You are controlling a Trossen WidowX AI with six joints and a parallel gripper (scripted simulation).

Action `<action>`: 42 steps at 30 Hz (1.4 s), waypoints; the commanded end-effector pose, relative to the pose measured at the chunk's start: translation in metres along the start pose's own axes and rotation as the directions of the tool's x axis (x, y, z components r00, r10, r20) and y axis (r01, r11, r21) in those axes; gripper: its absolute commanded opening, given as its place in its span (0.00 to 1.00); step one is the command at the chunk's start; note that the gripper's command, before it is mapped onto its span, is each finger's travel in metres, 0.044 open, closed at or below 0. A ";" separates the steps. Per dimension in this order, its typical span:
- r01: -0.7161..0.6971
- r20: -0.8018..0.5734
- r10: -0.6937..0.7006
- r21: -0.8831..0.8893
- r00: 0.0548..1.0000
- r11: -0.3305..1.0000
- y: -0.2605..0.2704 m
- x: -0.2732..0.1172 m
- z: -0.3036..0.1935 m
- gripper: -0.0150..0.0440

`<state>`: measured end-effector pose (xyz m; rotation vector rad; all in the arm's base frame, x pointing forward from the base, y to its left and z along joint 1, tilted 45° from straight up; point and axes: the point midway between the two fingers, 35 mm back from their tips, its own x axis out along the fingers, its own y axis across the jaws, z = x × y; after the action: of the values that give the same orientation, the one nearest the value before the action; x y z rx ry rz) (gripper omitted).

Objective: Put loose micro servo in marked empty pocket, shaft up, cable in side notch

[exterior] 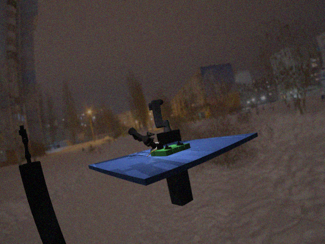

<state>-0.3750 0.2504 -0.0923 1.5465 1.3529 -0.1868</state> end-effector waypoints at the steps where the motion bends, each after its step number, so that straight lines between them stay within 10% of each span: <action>1: -0.001 0.000 0.001 0.001 1.000 1.000 0.001 0.001 0.000 0.98; 18: -0.113 0.138 0.060 0.414 0.989 0.903 0.068 0.039 -0.021 1.00; 42: -0.369 0.348 0.128 0.833 0.929 0.411 0.182 0.089 -0.027 1.00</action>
<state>-0.2257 0.3544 -0.0380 2.4291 0.8513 -0.9596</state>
